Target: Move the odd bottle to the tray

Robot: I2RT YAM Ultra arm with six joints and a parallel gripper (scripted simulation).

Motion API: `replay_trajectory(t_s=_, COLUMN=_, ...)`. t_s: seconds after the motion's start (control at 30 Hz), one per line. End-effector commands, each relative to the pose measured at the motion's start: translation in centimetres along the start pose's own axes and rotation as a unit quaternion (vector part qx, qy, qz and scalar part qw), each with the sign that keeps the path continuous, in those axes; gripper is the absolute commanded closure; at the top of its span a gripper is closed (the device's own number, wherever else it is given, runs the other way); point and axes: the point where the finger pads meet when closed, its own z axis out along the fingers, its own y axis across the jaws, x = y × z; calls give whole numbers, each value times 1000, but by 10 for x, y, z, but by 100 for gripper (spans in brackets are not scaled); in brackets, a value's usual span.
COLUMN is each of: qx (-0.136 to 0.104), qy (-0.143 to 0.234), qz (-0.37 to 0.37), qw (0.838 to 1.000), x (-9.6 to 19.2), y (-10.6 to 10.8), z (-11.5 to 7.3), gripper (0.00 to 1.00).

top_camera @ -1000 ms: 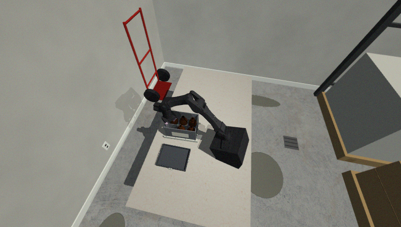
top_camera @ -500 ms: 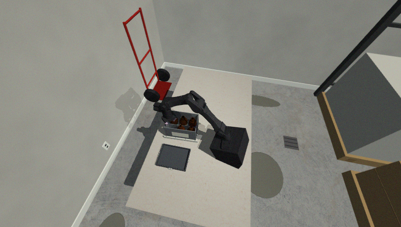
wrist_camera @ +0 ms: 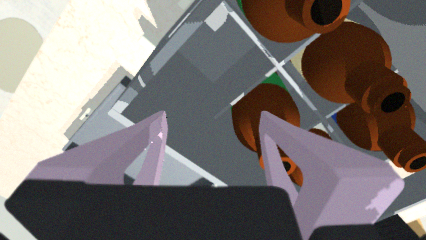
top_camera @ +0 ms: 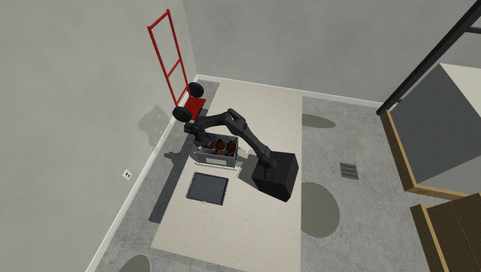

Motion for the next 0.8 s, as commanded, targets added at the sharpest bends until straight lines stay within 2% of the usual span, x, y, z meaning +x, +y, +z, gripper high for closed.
replay_trajectory(t_s=0.0, qx=-3, qy=-8, qz=-2, qw=1000, x=-4, y=1, z=-1, gripper=39)
replay_trajectory(t_s=0.23, qx=2, qy=-1, qz=-3, qw=1000, x=0, y=-1, z=5, gripper=39)
replay_trajectory(t_s=0.4, qx=-4, qy=-10, qz=-2, qw=1000, x=-5, y=1, z=0, gripper=39)
replay_trajectory(t_s=0.53, qx=4, qy=1, qz=-2, qw=1000, x=0, y=-3, z=12, gripper=39)
replay_trajectory(t_s=0.77, qx=-6, qy=-12, qz=0, qw=1000, x=-8, y=1, z=7, gripper=39)
